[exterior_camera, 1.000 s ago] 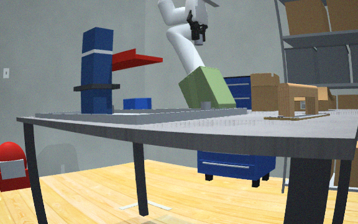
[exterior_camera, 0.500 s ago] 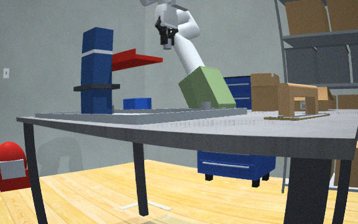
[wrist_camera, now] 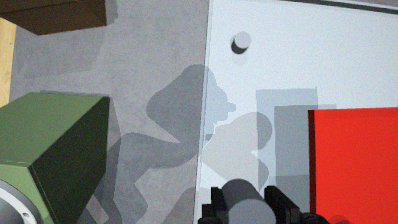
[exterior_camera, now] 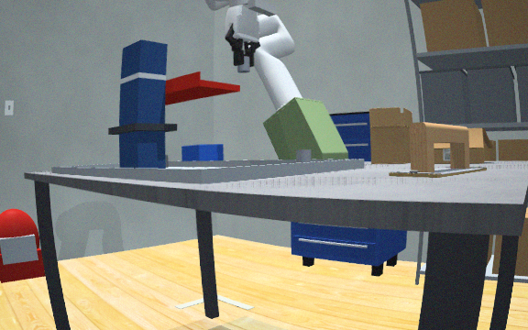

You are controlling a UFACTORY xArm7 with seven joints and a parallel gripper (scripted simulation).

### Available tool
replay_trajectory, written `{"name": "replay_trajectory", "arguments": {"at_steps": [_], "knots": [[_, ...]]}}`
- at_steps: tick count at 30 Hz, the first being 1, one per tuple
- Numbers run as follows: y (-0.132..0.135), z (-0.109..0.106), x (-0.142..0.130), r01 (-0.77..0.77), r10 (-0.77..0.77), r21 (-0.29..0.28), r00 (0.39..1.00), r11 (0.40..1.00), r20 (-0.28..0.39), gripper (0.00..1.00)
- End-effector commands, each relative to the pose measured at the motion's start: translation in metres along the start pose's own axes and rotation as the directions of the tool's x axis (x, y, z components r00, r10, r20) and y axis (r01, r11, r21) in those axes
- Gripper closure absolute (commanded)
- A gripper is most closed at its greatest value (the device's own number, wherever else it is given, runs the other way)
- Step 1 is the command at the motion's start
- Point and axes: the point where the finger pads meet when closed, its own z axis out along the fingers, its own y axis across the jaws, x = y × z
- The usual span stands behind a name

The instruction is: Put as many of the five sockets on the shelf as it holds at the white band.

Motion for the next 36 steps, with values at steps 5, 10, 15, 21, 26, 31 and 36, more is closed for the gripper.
{"name": "replay_trajectory", "arguments": {"at_steps": [5, 10, 15, 21, 26, 31, 36], "knots": [[0.010, -0.003, 0.002, -0.219, 0.219, 0.002, 0.976, 0.976, -0.006, 1.00], [0.017, -0.003, 0.003, -0.367, 0.367, 0.007, 0.930, 0.930, -0.007, 1.00], [0.025, -0.004, 0.004, -0.539, 0.539, 0.012, 0.842, 0.842, -0.006, 1.00], [0.032, -0.004, 0.005, -0.657, 0.657, 0.016, 0.754, 0.754, -0.004, 1.00], [0.039, -0.004, 0.005, -0.769, 0.769, 0.019, 0.639, 0.639, -0.001, 1.00], [0.047, -0.004, 0.006, -0.866, 0.866, 0.021, 0.499, 0.499, 0.002, 1.00], [0.055, -0.004, 0.006, -0.941, 0.941, 0.021, 0.338, 0.338, 0.007, 1.00]]}}
